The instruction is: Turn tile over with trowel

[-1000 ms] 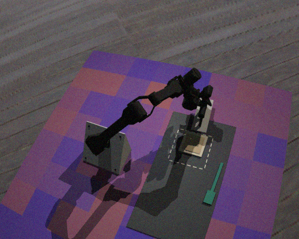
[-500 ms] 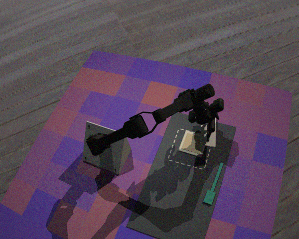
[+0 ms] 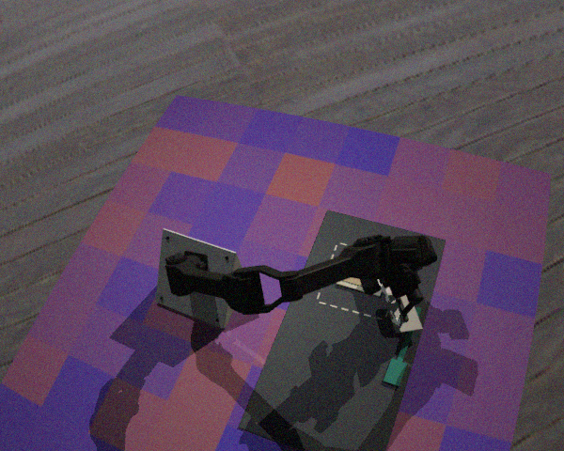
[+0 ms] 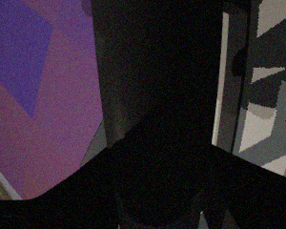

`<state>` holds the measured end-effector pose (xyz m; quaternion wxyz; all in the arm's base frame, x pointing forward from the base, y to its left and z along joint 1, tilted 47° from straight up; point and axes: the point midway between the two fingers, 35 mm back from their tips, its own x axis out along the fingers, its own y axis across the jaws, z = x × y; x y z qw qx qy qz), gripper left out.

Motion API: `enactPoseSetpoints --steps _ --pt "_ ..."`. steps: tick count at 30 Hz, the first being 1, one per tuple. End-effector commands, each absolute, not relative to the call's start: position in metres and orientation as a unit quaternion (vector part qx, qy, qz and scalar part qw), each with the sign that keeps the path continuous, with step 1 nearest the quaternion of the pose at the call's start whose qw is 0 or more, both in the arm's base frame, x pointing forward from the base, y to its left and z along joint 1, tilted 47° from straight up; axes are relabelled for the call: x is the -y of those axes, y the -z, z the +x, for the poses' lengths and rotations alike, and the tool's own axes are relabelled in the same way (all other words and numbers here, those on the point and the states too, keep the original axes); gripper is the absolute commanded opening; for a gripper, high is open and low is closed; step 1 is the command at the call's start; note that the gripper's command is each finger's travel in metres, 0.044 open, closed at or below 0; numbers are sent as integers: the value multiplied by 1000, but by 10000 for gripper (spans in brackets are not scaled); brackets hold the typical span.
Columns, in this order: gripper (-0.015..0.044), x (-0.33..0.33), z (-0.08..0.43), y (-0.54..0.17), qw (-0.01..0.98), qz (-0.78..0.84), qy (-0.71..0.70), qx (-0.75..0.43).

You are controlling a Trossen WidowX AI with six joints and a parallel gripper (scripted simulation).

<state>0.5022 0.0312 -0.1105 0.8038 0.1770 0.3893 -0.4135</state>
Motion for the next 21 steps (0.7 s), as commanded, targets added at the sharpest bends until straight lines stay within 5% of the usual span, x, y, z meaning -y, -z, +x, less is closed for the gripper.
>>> enactPoseSetpoints --steps 1,21 --pt "0 -8 503 85 796 163 396 -428" --pt "0 132 443 -46 757 131 262 -584"
